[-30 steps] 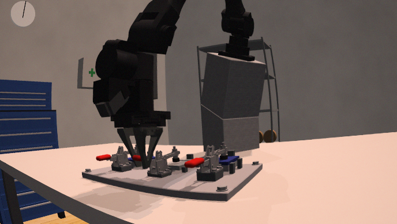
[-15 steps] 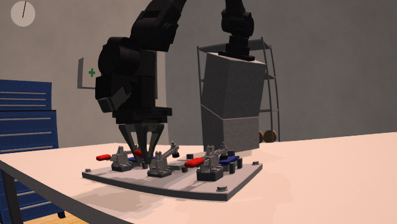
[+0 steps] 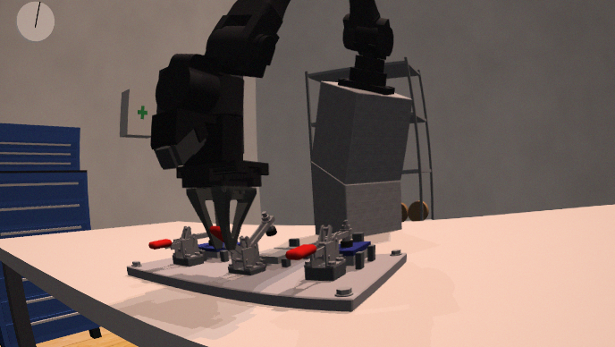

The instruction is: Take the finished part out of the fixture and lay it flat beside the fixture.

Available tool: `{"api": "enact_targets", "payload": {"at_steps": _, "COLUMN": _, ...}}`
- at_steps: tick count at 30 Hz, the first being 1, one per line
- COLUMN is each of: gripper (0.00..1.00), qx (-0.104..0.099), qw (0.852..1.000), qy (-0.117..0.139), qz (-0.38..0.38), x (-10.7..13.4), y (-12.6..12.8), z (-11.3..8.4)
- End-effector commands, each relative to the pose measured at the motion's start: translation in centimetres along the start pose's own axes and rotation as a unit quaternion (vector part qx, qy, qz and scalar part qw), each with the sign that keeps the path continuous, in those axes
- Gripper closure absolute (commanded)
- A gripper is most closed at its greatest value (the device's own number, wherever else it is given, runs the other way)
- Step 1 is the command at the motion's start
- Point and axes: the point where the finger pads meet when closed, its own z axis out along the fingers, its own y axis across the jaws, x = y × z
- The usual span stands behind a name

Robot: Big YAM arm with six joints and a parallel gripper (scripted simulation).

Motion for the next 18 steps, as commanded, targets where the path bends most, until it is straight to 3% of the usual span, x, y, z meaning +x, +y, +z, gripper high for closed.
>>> {"api": "enact_targets", "payload": {"at_steps": 1, "gripper": 1.00, "qx": 0.000, "qw": 1.000, "qy": 0.014, "qz": 0.004, "x": 1.87, "y": -0.56, "z": -2.62}}
{"api": "enact_targets", "payload": {"at_steps": 18, "gripper": 1.00, "qx": 0.000, "qw": 1.000, "qy": 0.014, "qz": 0.004, "x": 2.43, "y": -0.55, "z": -2.62}}
